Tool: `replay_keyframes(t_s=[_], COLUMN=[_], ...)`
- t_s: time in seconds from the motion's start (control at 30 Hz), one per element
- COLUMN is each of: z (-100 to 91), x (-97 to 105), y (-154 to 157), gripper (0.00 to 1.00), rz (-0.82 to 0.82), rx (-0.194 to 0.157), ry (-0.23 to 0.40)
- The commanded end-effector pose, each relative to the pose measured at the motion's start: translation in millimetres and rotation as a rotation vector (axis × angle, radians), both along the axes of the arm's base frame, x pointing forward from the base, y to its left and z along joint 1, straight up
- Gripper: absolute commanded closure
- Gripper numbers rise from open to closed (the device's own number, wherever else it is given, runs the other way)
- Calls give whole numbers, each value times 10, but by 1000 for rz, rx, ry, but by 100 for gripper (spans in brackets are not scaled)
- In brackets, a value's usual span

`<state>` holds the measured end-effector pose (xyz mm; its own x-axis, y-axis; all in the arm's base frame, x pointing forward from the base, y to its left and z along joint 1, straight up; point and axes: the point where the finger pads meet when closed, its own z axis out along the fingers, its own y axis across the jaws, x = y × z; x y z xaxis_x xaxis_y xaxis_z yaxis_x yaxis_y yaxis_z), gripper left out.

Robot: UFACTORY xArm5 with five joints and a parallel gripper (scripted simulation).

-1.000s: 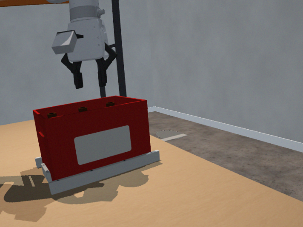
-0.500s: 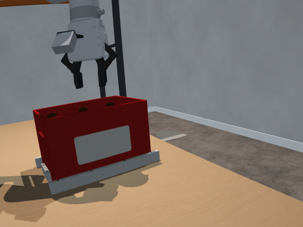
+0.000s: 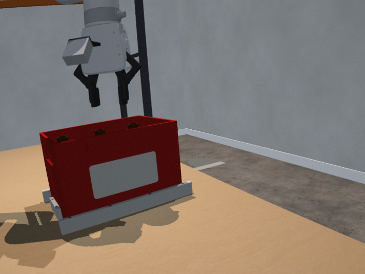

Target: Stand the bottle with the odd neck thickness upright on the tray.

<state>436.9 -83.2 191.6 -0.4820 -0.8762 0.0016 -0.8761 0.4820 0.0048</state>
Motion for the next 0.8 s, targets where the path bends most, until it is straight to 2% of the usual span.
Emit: replay_keyframes(t_s=[0.0,0.77], z=[6,-201], x=[10,11], y=[-2,-2], gripper=[35,35], rz=[0,0], rx=[-1,-1], ry=[-4,-4])
